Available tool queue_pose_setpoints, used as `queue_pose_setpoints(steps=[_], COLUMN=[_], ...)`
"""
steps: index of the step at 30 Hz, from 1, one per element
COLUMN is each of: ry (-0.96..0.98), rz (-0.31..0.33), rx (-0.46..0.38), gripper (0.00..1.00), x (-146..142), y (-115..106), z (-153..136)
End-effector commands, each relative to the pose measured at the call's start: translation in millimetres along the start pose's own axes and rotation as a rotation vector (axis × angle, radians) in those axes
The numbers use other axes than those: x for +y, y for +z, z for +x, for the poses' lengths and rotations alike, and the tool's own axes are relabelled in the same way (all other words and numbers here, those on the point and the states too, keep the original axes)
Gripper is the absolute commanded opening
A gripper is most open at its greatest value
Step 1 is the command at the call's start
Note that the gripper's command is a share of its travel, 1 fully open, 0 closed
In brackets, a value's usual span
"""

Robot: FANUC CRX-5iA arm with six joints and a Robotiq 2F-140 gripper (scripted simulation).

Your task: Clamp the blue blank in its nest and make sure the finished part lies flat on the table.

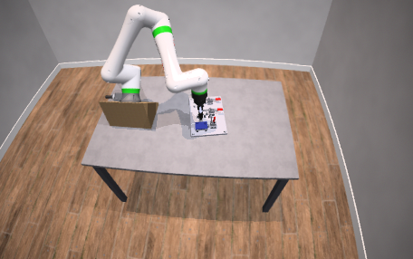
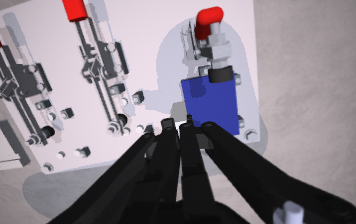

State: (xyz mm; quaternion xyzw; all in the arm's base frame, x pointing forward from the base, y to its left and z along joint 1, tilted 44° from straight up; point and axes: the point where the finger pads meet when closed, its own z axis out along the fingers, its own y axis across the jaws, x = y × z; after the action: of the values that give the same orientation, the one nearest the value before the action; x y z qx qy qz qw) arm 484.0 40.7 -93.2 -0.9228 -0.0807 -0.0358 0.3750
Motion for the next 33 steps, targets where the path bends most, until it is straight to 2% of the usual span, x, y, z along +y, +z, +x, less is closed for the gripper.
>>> queue_pose_setpoints(steps=[1,9,16,26,33], ry=[0.0,0.0,0.0,0.0,0.0], rz=[0.0,0.0,0.0,0.0,0.0], rx=[0.0,0.0,0.0,0.0,0.0], gripper=[0.0,0.0,0.0,0.0,0.0], x=[-1.9,-18.3,-19.5,-19.5,-19.5], y=[-0.2,-0.2,-0.9,-37.7,-40.2], z=[0.1,0.1,0.1,0.1,0.1])
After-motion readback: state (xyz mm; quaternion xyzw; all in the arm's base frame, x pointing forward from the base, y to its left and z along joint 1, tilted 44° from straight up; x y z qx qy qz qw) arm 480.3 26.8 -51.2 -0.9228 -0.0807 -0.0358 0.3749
